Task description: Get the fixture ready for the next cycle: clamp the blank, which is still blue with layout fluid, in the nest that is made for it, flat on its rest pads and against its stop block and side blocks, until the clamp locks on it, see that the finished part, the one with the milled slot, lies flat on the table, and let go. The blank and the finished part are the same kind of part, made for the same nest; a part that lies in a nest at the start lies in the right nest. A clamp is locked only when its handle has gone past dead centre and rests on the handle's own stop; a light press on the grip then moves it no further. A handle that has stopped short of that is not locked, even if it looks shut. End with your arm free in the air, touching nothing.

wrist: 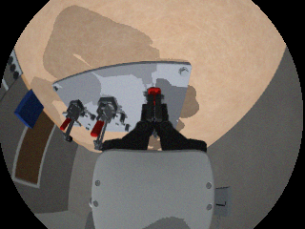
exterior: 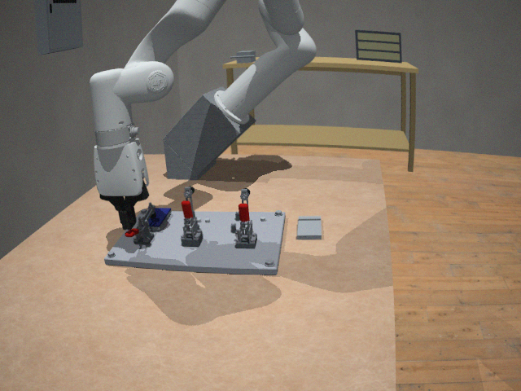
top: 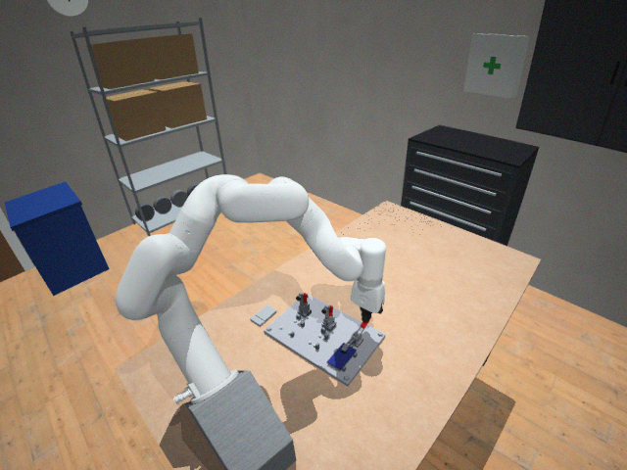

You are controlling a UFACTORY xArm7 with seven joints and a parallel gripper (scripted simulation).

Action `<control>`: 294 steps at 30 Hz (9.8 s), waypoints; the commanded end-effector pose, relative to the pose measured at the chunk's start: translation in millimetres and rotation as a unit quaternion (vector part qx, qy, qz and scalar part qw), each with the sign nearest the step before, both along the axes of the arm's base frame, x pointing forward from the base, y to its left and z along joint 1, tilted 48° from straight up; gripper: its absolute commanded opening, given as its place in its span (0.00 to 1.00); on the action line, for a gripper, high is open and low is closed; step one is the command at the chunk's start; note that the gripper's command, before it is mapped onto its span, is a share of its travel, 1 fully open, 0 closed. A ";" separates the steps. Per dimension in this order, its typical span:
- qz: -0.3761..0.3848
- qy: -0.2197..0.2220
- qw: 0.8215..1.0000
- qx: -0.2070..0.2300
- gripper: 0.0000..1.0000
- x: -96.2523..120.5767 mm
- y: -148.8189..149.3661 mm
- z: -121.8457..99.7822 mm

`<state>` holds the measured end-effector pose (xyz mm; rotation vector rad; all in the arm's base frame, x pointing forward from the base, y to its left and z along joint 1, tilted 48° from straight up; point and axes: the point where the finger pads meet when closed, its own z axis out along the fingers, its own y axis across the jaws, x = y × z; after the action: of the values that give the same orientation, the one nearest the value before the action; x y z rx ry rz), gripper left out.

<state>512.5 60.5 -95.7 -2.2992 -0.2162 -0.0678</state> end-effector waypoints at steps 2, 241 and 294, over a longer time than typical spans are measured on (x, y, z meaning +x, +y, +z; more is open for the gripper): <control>-0.002 -0.001 1.000 -0.001 0.00 1.5 -1.9 0.3; -0.002 -0.001 1.000 -0.001 0.00 1.4 -0.5 -1.0; -0.002 -0.001 1.000 -0.001 1.00 2.2 -35.9 31.3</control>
<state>513.3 27.2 -65.0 -2.2991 -0.2168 -0.0678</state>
